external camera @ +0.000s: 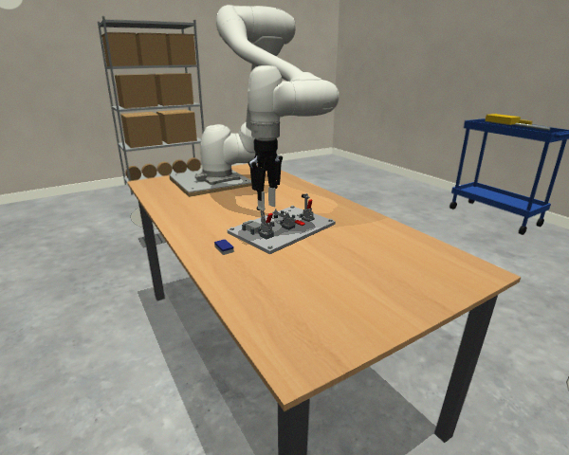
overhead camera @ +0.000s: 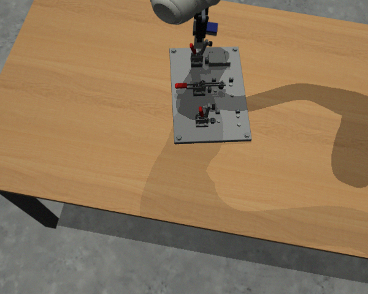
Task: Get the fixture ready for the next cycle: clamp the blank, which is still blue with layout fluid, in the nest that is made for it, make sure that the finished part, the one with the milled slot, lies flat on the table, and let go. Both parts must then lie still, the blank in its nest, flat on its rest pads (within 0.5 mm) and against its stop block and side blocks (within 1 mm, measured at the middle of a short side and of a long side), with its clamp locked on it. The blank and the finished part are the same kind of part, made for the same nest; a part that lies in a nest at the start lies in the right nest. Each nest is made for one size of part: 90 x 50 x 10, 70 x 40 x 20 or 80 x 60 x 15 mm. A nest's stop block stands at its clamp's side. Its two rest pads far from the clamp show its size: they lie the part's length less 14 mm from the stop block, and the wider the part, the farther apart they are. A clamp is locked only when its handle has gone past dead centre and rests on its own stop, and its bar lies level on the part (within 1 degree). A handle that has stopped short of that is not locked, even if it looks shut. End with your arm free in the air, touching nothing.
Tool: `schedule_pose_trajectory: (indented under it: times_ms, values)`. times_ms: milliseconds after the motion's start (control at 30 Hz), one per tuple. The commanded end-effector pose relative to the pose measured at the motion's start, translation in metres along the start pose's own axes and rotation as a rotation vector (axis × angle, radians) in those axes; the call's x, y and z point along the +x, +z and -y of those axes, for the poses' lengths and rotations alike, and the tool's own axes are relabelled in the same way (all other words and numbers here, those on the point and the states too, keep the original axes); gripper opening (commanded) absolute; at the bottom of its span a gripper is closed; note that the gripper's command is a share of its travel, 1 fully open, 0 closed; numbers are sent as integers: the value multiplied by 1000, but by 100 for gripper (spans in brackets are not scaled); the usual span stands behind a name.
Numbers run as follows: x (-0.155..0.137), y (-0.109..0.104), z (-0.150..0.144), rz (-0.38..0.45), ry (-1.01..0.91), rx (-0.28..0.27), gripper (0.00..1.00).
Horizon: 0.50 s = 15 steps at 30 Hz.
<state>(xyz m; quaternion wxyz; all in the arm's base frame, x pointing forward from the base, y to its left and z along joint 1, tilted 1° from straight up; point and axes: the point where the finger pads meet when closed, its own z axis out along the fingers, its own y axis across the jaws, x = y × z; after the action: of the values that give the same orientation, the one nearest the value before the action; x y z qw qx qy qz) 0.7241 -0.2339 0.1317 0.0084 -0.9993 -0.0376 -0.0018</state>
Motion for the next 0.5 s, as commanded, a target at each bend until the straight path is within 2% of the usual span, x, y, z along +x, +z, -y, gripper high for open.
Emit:
schedule_pose_trajectory:
  times_ms: [0, 467]
  values:
    - [4, 2, 0, -2, -1, 5, 28]
    - [12, 2, 0, -2, -1, 5, 28]
